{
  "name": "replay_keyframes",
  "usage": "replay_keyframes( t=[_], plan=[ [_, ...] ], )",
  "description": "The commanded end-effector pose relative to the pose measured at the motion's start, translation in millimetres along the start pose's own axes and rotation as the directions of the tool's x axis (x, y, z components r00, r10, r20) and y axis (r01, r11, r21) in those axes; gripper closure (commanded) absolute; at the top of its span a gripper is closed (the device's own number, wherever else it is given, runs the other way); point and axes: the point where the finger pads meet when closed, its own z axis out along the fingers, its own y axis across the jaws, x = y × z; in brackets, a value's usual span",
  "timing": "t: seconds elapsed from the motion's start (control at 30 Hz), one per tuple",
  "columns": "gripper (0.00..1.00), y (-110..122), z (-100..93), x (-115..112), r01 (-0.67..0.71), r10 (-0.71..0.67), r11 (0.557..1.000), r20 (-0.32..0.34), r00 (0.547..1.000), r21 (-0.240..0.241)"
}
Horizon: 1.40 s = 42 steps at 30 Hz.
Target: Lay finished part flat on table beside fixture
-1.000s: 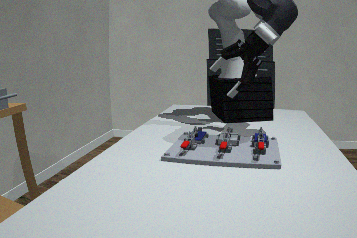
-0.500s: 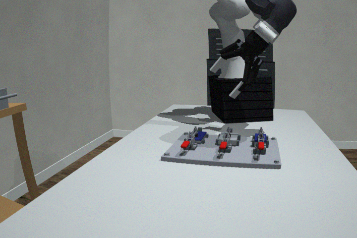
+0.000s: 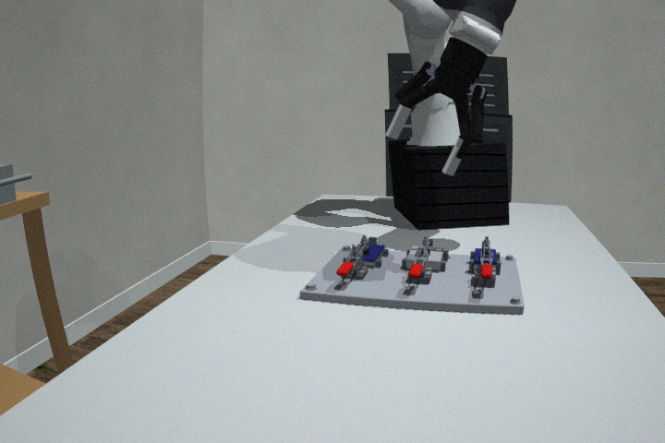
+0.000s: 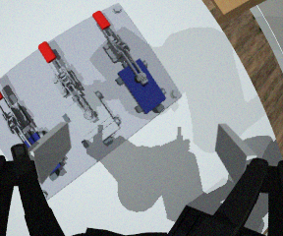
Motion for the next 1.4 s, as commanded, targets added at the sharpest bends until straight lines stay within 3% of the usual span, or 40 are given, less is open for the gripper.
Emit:
replay_keyframes(
  t=[0.0, 0.23, 0.3, 0.33, 0.57, 0.73, 1.37],
  plan=[
    [0.0, -18.8, -2.9, 7.7, 0.217, -0.226, 0.963, 0.038, 0.973, 0.161],
    [0.0, -29.5, -4.5, 15.0, 0.286, -0.321, 0.908, 0.068, 0.945, 0.307],
    [0.0, -29.5, -4.5, 15.0, 0.286, -0.321, 0.908, 0.068, 0.945, 0.307],
    [0.0, -30.0, -4.6, 15.4, 0.32, -0.363, 0.882, 0.067, 0.929, 0.346],
    [0.0, -30.6, -4.6, 15.8, 0.419, -0.479, 0.805, 0.044, 0.877, 0.419],
    [0.0, -30.6, -4.6, 15.8, 0.491, -0.553, 0.753, 0.018, 0.833, 0.439],
    [0.0, -30.6, -4.6, 15.8, 0.491, -0.553, 0.753, 0.018, 0.833, 0.439]
  ],
)
